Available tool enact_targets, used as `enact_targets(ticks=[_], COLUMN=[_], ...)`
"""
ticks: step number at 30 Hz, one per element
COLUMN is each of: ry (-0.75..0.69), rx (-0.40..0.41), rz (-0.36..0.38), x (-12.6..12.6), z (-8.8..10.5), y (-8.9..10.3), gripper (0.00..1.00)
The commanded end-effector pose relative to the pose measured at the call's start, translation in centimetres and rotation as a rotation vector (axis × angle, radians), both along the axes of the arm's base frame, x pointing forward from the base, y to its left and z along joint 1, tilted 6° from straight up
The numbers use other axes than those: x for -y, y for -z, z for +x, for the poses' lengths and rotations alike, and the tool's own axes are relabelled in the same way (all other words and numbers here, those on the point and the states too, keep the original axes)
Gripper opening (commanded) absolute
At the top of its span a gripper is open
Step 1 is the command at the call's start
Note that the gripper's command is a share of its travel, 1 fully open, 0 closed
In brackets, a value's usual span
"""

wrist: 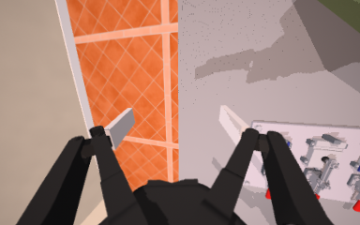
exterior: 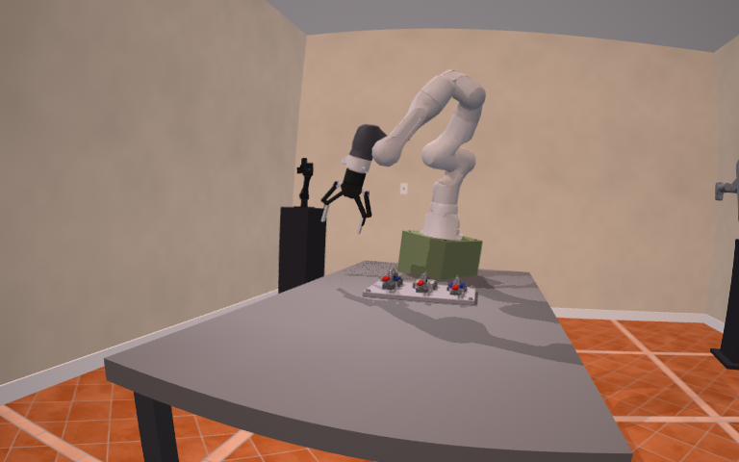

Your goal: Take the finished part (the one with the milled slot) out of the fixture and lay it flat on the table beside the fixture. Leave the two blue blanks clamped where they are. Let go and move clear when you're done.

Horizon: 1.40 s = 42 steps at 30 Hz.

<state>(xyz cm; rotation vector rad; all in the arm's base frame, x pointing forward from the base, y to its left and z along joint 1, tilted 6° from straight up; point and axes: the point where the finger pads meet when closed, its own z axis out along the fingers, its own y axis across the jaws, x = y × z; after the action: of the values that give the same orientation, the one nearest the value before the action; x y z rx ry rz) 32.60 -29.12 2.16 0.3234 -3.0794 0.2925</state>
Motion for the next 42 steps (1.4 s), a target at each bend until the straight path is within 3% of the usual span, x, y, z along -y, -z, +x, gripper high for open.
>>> enact_targets(ticks=[1,24,32,34,37,42], ry=[0.0,-0.032,-0.259,-0.259,-0.411,-0.531], rx=[0.0,-0.001,-0.007,-0.007,-0.012,-0.016], rz=[0.0,-0.003,-0.018,-0.018,-0.028,-0.034], x=[0.0,-0.2,-2.0,-2.0,-3.3,-4.6], z=[0.0,0.4,2.8,2.8,4.3,5.4], y=[0.0,-0.3,-2.3,-2.3,-3.5,-4.5], gripper=[1.0,1.0,1.0,1.0,1.0,1.0])
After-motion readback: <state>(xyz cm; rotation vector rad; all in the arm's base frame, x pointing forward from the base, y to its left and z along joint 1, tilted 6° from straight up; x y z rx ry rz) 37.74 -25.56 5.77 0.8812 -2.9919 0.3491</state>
